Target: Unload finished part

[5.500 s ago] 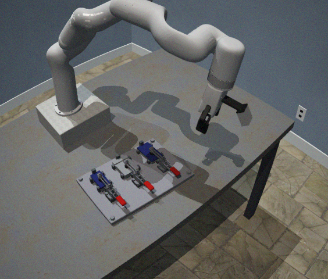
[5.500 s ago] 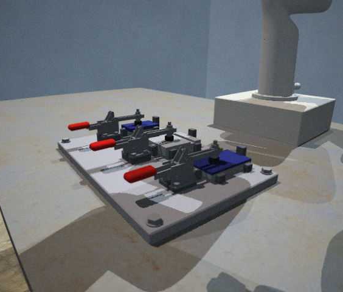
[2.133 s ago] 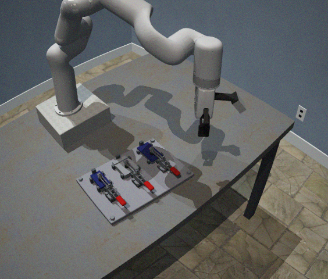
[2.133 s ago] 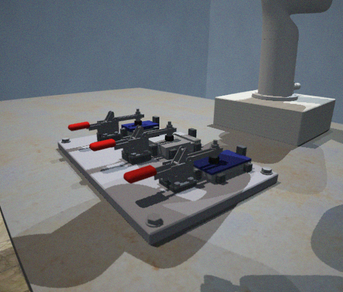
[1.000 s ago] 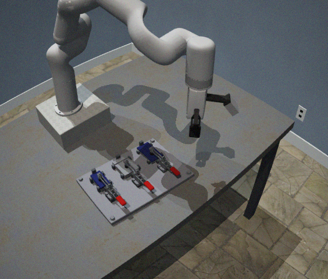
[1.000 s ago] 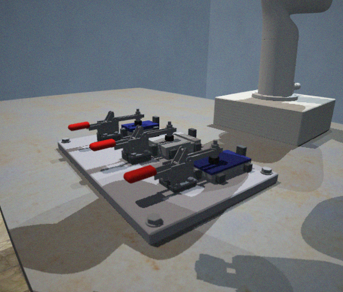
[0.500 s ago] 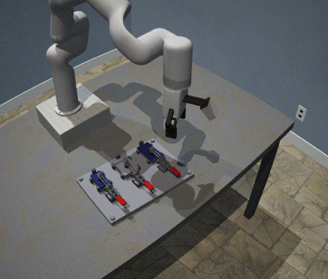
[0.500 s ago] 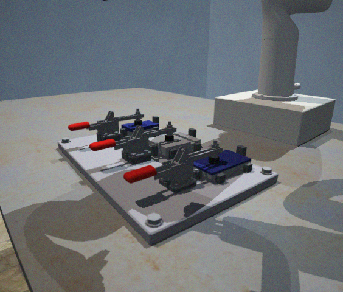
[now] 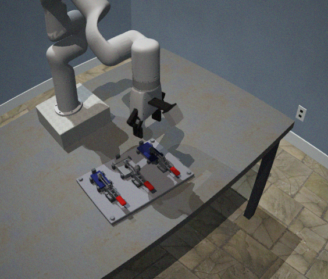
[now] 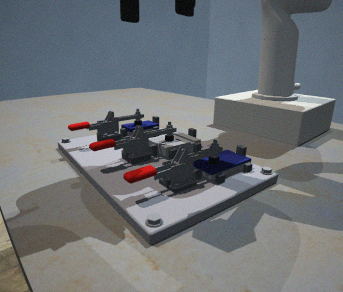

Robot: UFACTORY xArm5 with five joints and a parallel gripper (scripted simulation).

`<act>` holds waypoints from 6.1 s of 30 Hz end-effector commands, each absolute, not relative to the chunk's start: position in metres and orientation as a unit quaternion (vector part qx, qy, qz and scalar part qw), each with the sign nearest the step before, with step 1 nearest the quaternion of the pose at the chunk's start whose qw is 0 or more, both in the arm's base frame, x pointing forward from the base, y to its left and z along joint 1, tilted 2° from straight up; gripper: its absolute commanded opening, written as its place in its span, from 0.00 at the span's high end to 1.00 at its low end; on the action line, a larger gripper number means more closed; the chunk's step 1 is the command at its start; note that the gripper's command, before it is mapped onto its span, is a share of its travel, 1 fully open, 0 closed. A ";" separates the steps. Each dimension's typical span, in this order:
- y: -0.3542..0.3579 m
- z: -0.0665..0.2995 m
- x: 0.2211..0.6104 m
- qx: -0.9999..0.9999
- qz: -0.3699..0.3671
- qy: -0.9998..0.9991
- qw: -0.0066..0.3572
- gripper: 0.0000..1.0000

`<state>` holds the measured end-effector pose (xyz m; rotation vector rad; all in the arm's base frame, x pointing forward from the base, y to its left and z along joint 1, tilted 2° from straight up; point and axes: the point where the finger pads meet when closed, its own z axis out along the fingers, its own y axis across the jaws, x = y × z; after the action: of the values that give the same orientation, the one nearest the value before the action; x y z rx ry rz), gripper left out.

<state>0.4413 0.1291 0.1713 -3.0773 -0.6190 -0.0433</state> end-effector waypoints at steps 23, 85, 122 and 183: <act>0.073 0.146 0.375 -0.998 -0.018 -0.053 0.003 0.00; 0.073 0.146 0.375 -0.998 -0.018 -0.054 0.003 0.00; 0.073 0.146 0.375 -0.998 -0.018 -0.054 0.003 0.53; 0.073 0.146 0.375 -0.998 -0.018 -0.054 0.003 0.53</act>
<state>0.3742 0.0731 0.1449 -3.1321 -0.1682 -0.0516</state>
